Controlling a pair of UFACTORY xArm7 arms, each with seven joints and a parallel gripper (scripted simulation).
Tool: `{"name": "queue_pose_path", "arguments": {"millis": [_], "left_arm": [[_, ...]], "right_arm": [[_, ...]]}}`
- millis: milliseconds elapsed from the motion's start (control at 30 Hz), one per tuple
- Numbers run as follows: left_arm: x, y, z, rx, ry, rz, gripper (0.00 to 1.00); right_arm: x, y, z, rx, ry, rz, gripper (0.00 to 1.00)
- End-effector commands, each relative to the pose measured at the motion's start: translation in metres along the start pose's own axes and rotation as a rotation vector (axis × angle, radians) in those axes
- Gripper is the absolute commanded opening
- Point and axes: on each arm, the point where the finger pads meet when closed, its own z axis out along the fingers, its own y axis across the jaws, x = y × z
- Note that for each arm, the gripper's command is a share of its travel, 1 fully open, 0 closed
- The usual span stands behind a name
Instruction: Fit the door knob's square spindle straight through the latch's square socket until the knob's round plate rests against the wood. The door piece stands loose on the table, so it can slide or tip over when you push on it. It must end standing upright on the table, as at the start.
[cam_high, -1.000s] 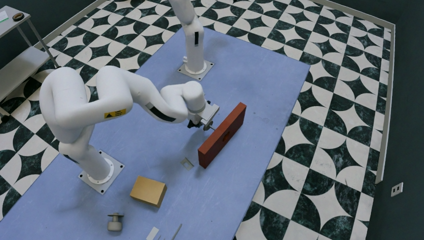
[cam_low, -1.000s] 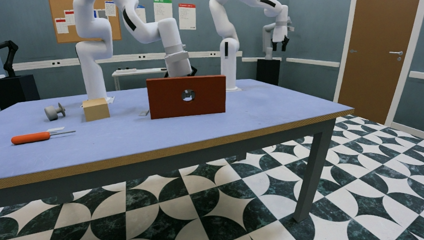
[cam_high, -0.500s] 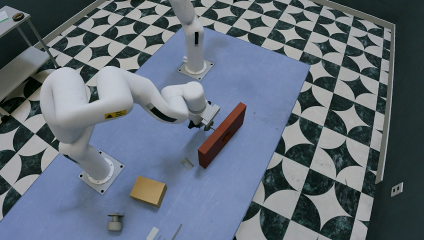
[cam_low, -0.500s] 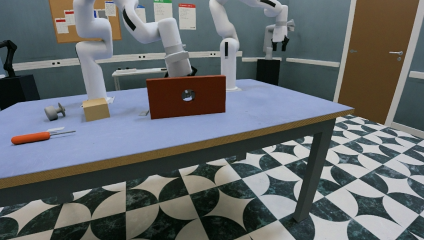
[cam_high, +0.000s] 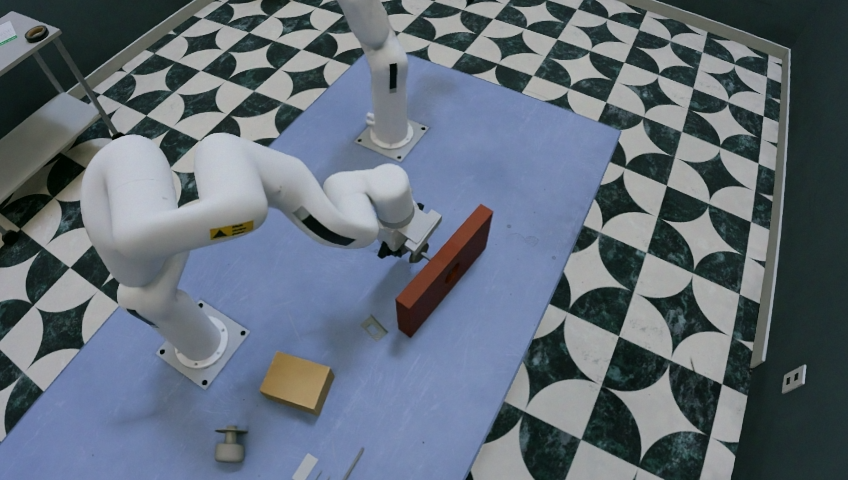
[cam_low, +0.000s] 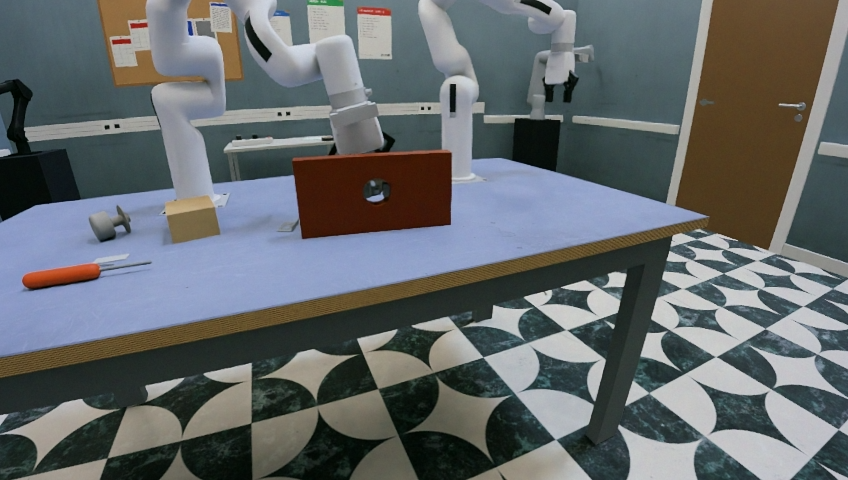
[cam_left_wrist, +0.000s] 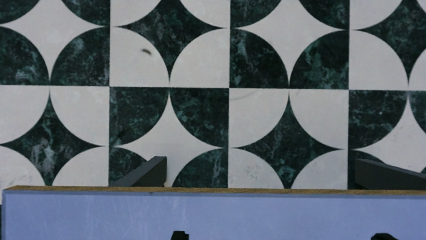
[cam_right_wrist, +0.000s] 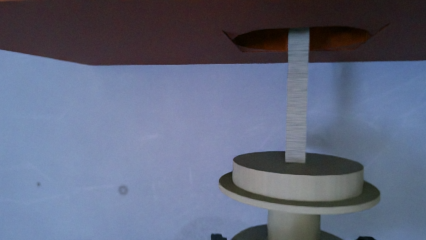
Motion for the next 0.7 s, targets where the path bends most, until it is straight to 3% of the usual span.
{"name": "queue_pose_path", "arguments": {"millis": [0,667], "left_arm": [[0.0006,0.0001,-0.0009,0.0,0.002,0.0,1.0],[0.0006,0.0001,-0.0009,0.0,0.002,0.0,1.0]], "right_arm": [[0.0009,-0.0011,-0.0011,0.002,0.002,-0.001,0.61],[0.0031,-0.0011,-0.0012,0.002,0.002,-0.001,0.61]]}}
